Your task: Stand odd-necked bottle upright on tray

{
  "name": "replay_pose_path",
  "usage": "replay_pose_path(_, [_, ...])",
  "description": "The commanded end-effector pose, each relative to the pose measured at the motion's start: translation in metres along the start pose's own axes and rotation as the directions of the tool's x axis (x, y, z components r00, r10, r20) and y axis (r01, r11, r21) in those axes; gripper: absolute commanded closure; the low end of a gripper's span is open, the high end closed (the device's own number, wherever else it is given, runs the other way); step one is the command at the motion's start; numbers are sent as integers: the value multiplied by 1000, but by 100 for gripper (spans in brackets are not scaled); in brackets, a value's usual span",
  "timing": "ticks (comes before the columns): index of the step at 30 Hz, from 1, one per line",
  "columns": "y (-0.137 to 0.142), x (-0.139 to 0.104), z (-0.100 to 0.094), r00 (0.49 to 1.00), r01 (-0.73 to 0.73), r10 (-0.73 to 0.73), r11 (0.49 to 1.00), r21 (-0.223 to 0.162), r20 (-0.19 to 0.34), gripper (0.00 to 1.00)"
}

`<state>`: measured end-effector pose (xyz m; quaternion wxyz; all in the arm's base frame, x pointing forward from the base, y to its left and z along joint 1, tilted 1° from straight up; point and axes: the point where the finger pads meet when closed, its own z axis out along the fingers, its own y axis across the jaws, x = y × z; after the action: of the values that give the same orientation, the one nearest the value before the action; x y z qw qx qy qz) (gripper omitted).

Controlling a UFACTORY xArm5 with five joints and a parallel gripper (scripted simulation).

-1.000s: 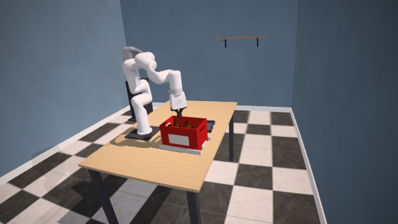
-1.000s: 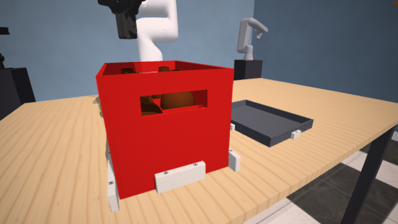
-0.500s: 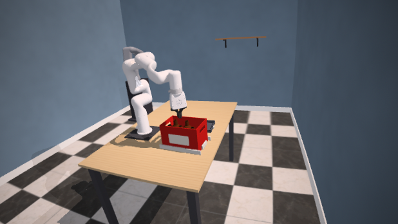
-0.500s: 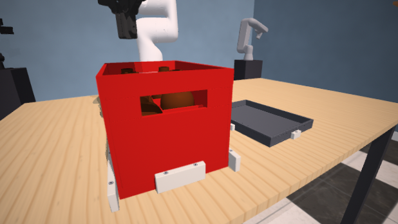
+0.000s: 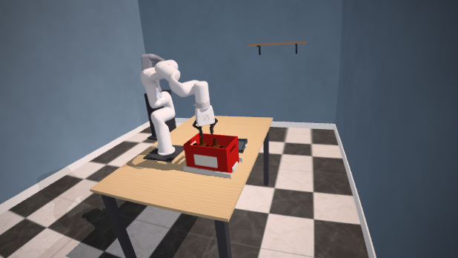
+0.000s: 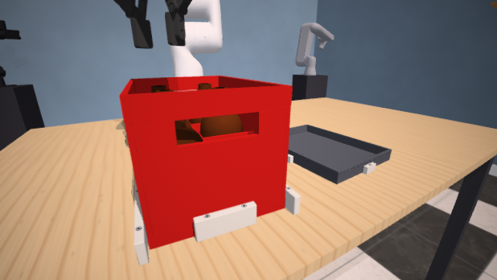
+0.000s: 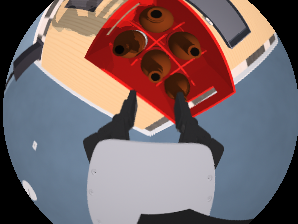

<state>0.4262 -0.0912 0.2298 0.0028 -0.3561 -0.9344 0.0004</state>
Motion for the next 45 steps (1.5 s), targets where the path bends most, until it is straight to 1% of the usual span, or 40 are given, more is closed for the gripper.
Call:
replay_pose_path(1, [0, -1, -2, 1000, 0, 0, 1000, -2, 3, 35])
replay_pose_path(32, [0, -1, -1, 1000, 0, 0, 1000, -2, 3, 35])
replay_pose_path(45, [0, -1, 4, 1000, 0, 0, 1000, -2, 4, 35])
